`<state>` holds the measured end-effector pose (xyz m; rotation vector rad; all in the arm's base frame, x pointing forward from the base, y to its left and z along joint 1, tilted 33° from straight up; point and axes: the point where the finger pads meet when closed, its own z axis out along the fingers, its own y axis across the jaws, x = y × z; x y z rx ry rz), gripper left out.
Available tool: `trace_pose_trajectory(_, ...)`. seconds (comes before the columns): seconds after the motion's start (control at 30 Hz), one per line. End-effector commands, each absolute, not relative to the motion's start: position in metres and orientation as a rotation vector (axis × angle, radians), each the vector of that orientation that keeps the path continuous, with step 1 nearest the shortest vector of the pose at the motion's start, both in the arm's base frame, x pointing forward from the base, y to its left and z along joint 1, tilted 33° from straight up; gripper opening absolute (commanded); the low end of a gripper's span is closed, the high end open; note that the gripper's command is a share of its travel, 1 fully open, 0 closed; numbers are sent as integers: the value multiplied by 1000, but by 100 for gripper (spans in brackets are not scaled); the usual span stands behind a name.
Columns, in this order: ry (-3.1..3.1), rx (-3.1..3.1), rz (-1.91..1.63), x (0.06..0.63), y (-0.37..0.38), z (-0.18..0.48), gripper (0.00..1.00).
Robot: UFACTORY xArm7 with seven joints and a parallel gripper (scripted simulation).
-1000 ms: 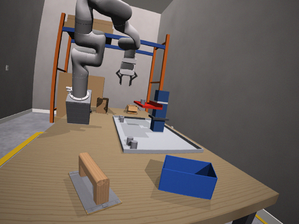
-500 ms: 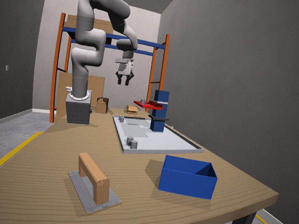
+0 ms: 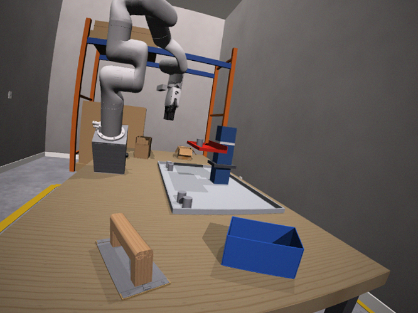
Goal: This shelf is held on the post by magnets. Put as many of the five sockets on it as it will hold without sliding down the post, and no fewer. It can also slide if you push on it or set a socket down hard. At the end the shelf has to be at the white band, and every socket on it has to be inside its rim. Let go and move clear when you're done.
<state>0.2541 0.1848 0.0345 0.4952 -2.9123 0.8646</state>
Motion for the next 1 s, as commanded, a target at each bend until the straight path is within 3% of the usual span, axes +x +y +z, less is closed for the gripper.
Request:
trace_pose_trajectory(0.0,-3004,204,895,252,197,23,61)
trace_pose_trajectory(0.97,-3024,-1472,819,237,236,-52,61)
